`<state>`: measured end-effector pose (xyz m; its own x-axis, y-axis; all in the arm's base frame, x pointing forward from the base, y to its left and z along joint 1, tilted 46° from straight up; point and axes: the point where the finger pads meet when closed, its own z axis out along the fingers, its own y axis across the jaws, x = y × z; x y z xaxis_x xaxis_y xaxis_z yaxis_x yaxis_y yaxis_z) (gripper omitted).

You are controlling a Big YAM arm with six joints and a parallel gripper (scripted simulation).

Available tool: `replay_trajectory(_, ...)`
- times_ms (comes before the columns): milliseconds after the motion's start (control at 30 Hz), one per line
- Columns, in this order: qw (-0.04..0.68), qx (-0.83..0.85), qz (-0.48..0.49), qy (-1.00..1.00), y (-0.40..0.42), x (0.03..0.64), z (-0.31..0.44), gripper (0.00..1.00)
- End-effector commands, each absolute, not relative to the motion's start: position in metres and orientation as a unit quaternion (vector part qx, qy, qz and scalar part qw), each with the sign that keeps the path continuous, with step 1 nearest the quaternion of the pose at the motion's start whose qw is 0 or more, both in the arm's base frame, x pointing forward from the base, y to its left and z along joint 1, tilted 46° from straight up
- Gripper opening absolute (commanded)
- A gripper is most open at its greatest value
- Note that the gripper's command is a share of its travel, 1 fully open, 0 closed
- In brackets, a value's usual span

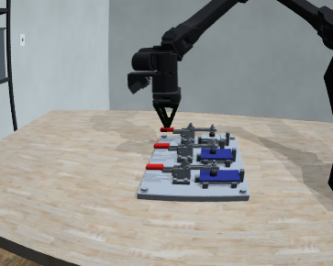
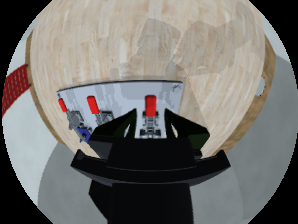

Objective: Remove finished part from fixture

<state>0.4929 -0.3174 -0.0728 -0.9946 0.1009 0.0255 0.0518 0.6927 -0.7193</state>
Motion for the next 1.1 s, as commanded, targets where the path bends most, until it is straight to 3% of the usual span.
replay_trajectory(0, 0.026, -0.038, 0.392, -0.919, -0.3196, 0.5032, -0.0748, 0.45)
replay_trajectory(1067, 0.029, -0.041, 0.393, -0.918, -0.3232, 0.4997, -0.0765, 0.45)
